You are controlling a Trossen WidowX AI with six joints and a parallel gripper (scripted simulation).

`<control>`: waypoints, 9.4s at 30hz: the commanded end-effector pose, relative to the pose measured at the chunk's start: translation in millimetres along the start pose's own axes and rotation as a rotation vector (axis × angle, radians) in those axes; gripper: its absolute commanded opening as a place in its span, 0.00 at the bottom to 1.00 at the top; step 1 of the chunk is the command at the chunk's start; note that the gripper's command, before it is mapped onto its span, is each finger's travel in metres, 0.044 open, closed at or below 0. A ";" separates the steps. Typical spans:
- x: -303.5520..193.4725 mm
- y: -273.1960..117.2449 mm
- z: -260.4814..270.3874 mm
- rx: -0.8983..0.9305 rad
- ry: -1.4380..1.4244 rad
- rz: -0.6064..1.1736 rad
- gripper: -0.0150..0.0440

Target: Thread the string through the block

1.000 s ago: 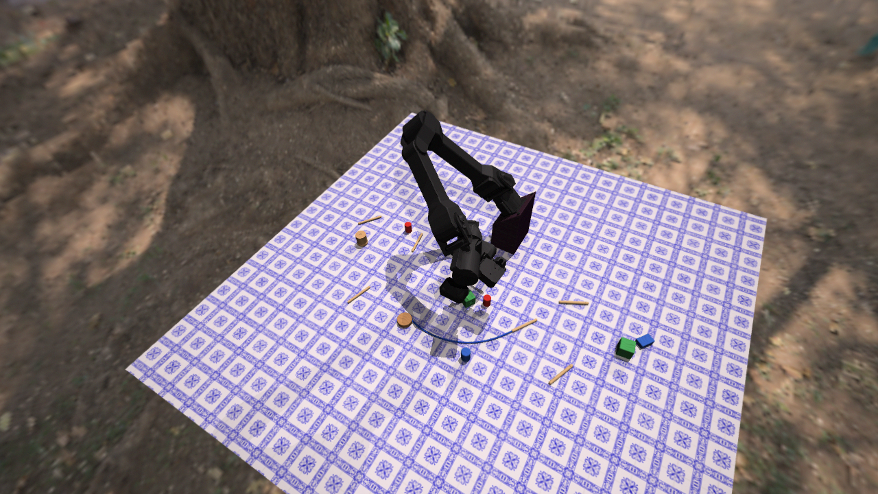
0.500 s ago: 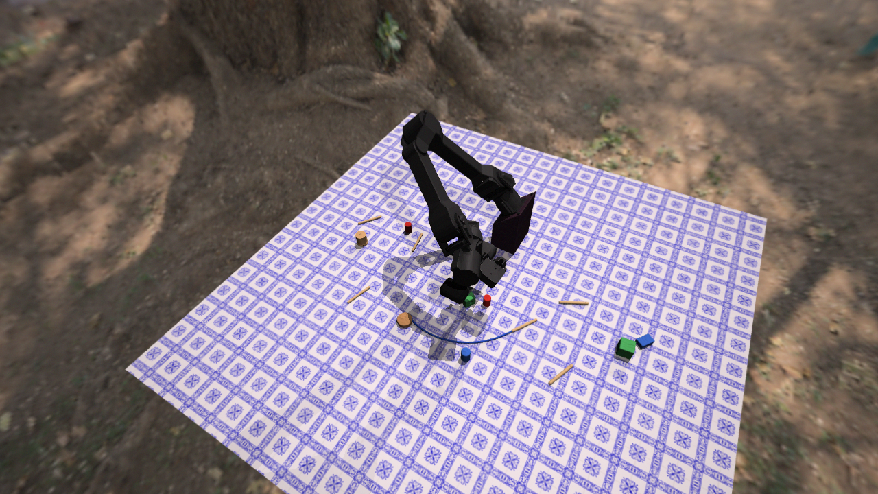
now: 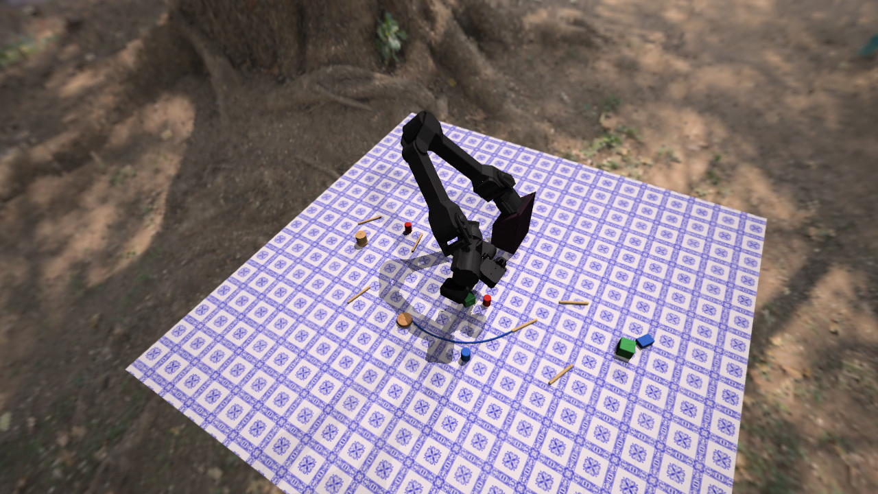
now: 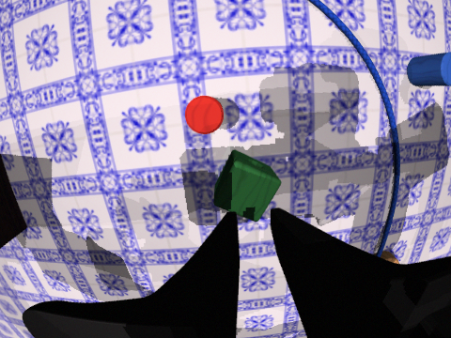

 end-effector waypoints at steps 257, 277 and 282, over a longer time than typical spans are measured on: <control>147.0 -2.1 -0.5 -0.004 -1.001 -0.003 0.91; 147.0 -1.2 -0.6 -0.004 -1.001 -0.003 0.46; 147.3 5.3 -1.1 -0.005 -1.002 -0.004 0.46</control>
Point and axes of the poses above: the point midway between the two fingers, 35 mm back from their tips, its own y axis out along the fingers, its own z axis across the jaws, x = y × z, the point moved 6 cm from there along -y, back along the fingers, and after that the axes turned 6 degrees about y, right-handed, at the moved point
